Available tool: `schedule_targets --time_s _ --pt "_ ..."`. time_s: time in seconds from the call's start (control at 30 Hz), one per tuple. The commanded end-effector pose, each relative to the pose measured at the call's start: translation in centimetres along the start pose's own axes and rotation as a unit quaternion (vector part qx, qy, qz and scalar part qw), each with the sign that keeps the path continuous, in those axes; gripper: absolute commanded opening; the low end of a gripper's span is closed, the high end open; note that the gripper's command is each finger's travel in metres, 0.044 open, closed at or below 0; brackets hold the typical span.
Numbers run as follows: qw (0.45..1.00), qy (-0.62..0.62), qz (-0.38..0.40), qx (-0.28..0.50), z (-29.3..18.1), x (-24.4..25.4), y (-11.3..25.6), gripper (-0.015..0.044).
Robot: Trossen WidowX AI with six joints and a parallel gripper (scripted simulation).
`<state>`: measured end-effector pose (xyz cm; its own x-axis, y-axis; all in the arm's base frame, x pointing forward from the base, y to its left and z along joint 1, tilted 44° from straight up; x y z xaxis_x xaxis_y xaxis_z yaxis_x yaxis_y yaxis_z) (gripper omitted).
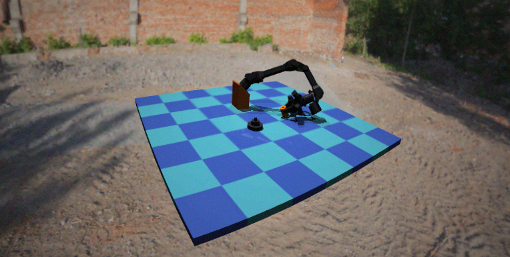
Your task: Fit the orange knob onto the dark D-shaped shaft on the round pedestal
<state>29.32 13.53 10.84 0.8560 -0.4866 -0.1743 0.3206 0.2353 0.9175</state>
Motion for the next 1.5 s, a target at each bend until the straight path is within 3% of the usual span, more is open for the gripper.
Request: schedule_targets --time_s 0.0,0.1,0.87,1.1,1.27,1.47 --pt "1.0 0.0 0.0 0.0 0.0 0.0 0.0 0.0205" --pt "1.0 0.0 0.0 0.0 0.0 0.0 0.0 0.026" --pt "1.0 0.0 0.0 0.0 0.0 0.0 0.0 0.026" --pt "1.0 0.0 0.0 0.0 0.0 0.0 0.0 0.044" --pt "1.0 0.0 0.001 0.002 0.2 0.0 0.1 0.044" --pt "0.998 0.0 0.046 0.046 6.8 0.1 3.2 0.044"
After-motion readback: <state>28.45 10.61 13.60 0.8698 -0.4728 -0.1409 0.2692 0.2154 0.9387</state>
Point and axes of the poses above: the point midway between the two fingers, 35 mm back from their tips, its own y axis back along the fingers, its own x axis across the jaws, z = x × y, the point moved 2 cm from there along y, back along the fingers, and after that the axes turned 5 degrees about -y, right-handed, at the moved point
